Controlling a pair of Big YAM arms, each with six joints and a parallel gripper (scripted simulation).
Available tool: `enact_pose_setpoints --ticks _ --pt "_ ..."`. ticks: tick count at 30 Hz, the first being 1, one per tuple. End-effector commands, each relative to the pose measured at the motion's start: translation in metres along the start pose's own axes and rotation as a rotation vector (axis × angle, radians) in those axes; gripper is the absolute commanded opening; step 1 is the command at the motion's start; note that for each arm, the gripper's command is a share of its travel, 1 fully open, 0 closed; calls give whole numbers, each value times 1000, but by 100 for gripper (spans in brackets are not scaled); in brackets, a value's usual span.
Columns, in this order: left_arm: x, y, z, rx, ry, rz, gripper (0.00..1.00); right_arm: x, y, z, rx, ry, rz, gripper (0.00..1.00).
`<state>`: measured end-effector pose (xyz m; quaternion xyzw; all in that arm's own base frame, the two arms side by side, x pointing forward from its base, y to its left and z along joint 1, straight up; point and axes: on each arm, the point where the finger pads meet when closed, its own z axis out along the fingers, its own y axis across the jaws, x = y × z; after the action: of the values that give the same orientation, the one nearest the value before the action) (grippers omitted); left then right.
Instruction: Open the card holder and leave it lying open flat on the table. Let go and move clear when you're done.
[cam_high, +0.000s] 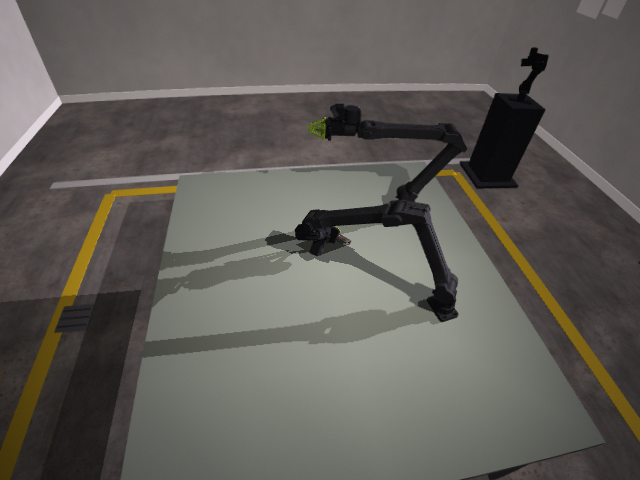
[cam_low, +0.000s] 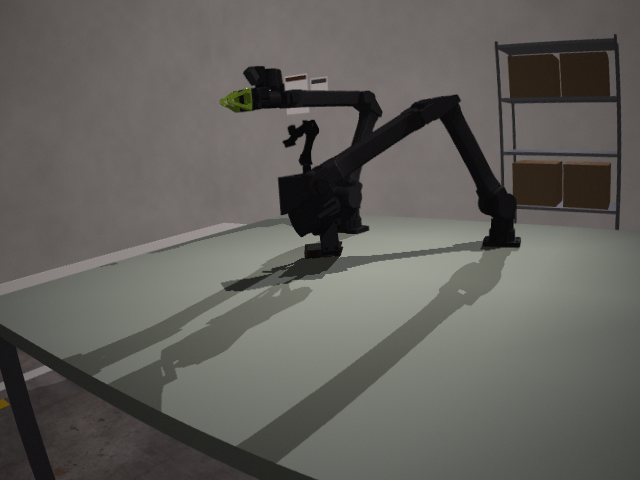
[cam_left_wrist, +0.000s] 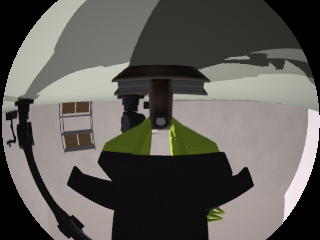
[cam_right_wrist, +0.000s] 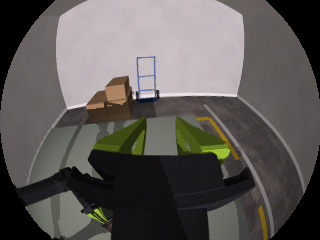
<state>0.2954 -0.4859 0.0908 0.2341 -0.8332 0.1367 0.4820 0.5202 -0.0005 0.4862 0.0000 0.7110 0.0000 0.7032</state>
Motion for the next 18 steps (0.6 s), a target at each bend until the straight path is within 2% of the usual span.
enact_pose_setpoints --ticks 1,4,5,12,16,18 --pt "20 -3 -3 16 -8 28 21 -23 0 -1 0 -40 0 36" --pt "16 -3 -1 12 -6 25 21 -23 0 -1 0 -40 0 36" --pt "21 -8 -10 30 -10 31 21 -23 0 -1 0 -40 0 36" --pt "34 -6 -3 23 -10 38 21 -23 0 -1 0 -40 0 36" --pt "26 -3 7 7 -3 12 21 -23 0 -1 0 -40 0 36" --pt "36 -2 3 15 -6 25 21 -23 0 -1 0 -40 0 36"
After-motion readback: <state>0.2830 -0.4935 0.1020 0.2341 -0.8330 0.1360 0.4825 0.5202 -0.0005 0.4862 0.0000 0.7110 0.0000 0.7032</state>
